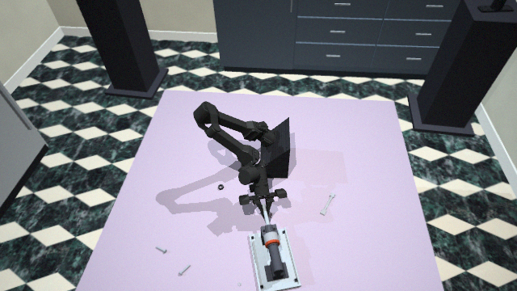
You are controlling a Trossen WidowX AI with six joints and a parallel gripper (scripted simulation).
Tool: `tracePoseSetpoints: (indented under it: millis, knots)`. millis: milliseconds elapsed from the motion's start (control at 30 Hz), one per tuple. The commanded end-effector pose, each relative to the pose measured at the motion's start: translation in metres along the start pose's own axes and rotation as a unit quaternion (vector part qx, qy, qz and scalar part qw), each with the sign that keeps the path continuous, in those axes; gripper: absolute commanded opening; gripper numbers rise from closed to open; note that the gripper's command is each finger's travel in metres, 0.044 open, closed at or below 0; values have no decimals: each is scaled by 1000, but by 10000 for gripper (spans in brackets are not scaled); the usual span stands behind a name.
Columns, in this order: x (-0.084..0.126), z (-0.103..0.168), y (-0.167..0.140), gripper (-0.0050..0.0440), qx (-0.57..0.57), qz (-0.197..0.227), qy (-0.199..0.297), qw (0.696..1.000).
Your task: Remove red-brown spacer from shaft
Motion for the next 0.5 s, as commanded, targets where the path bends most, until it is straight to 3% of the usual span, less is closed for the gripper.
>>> tracePoseSetpoints:
  millis: [0, 467]
  knots:
    - [3, 1, 3, -50, -2, -6, 7, 1000]
    - [4, 1, 3, -50, -2, -6, 7, 1000]
Point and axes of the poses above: the point midway between the two fingers, 35 mm back from their tips, its own x axis back along the fingers, its own y axis across the jaws, z = x × y, the point moved 10 cm from there along x, back along the fingers, and after that the axes turned 10 degrees about x, right-handed, at the moved point
